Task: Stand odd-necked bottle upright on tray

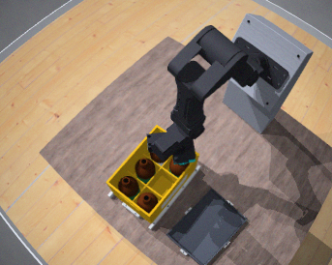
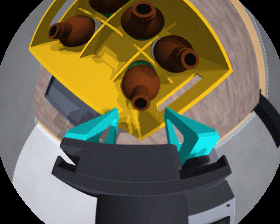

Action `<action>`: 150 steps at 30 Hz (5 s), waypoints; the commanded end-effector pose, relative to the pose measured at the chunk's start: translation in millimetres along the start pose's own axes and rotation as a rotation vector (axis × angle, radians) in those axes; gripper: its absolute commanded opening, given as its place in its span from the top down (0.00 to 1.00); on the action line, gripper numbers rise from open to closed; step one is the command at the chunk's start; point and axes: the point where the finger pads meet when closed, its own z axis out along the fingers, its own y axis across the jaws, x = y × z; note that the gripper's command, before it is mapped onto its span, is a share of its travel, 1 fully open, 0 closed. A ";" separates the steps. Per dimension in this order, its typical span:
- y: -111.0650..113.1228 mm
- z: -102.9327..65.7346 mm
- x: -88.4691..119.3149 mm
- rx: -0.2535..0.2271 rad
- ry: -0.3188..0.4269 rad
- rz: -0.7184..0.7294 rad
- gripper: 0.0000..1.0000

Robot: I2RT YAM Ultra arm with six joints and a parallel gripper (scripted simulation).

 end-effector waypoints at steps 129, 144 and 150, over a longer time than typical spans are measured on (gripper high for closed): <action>7.1 38.4 -4.3 -0.013 -0.011 0.000 0.39; 7.1 38.4 -4.3 -0.013 -0.011 0.000 0.39; 7.1 38.4 -4.3 -0.013 -0.011 0.000 0.39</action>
